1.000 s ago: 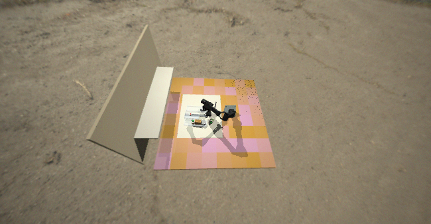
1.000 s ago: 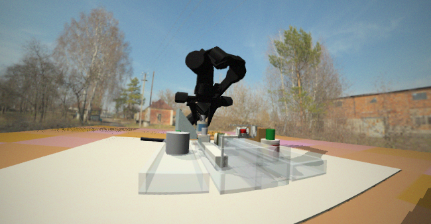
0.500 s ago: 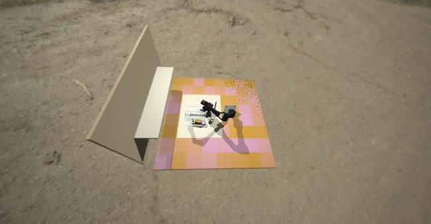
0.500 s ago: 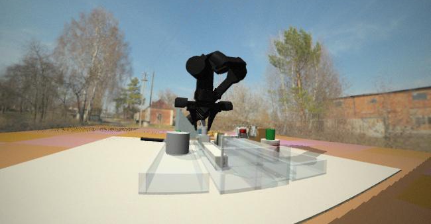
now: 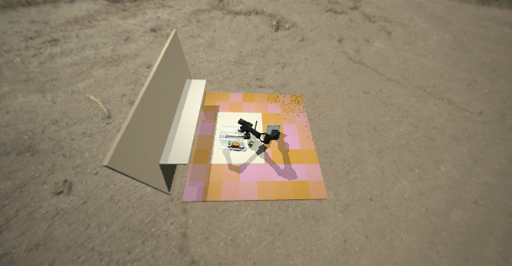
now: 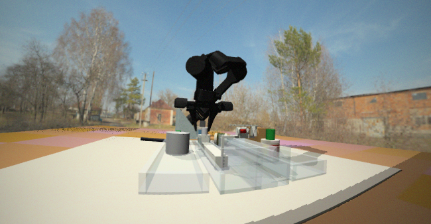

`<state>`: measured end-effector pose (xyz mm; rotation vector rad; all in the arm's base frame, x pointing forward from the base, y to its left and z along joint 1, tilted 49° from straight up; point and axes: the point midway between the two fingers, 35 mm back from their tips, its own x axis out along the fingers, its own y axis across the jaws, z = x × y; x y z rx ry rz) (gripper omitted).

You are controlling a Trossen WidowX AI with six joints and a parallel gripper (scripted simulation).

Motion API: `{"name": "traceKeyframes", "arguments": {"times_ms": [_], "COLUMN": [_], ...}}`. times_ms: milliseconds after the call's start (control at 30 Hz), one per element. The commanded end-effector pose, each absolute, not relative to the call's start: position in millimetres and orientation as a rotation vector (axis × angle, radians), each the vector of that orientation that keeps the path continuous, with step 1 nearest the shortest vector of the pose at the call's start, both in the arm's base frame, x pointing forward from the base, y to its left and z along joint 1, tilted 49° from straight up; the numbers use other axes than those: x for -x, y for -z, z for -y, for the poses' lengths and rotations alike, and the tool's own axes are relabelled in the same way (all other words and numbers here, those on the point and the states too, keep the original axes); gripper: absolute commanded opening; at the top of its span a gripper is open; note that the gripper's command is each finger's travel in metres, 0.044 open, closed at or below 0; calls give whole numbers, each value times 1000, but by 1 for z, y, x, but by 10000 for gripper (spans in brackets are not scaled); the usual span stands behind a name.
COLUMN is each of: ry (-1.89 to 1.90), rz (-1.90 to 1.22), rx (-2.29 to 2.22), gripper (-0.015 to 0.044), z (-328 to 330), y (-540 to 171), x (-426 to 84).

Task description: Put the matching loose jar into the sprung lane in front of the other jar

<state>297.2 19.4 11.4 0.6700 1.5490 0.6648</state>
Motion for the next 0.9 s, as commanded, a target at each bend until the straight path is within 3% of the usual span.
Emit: {"name": "traceKeyframes", "arguments": {"times_ms": [0, 867], "ry": [-664, -664], "rz": [-1542, -1542], "rx": [-671, -671], "gripper": [0, 0], "z": [-19, -20], "y": [-13, -12], "x": [-302, -313]}}
